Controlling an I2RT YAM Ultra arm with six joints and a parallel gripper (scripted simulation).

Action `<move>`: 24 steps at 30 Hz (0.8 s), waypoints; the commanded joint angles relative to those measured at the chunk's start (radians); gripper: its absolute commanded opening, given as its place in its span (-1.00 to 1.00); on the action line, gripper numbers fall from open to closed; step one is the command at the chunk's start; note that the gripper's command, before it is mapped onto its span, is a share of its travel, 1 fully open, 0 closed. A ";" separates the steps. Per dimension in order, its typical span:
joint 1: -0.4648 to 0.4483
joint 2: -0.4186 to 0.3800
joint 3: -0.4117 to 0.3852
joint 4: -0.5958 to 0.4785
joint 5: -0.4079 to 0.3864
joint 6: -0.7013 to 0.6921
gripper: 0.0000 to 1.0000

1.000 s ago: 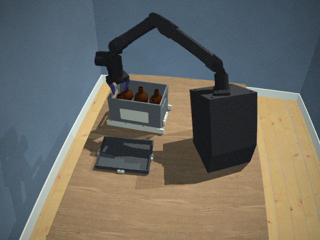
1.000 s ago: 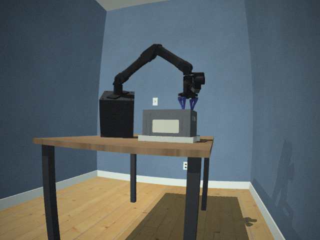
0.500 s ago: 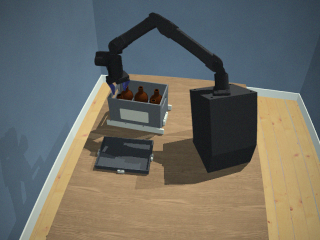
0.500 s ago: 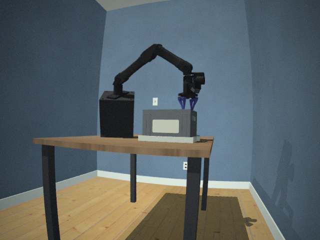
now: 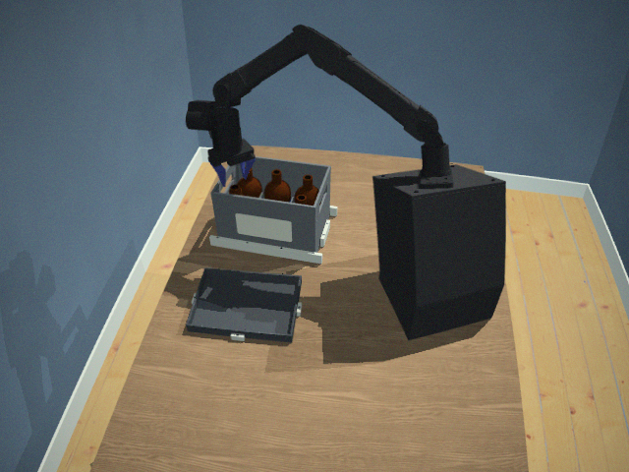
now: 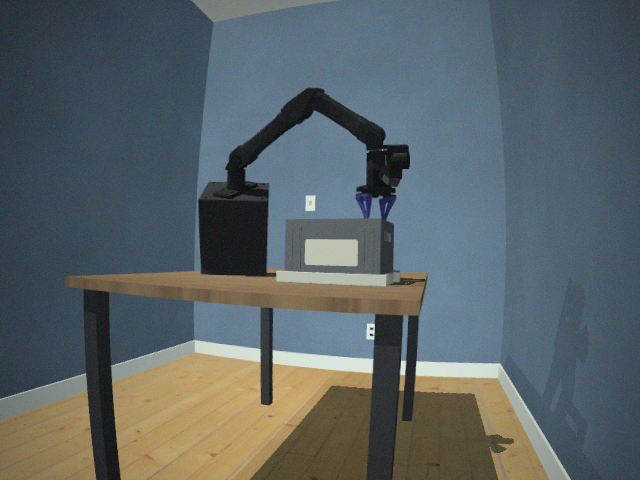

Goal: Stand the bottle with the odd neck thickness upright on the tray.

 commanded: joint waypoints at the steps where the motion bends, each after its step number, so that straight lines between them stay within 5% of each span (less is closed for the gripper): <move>1: 0.012 -0.016 0.028 -0.007 0.003 -0.005 0.21; 24: 0.014 -0.025 0.020 0.001 0.004 -0.002 0.21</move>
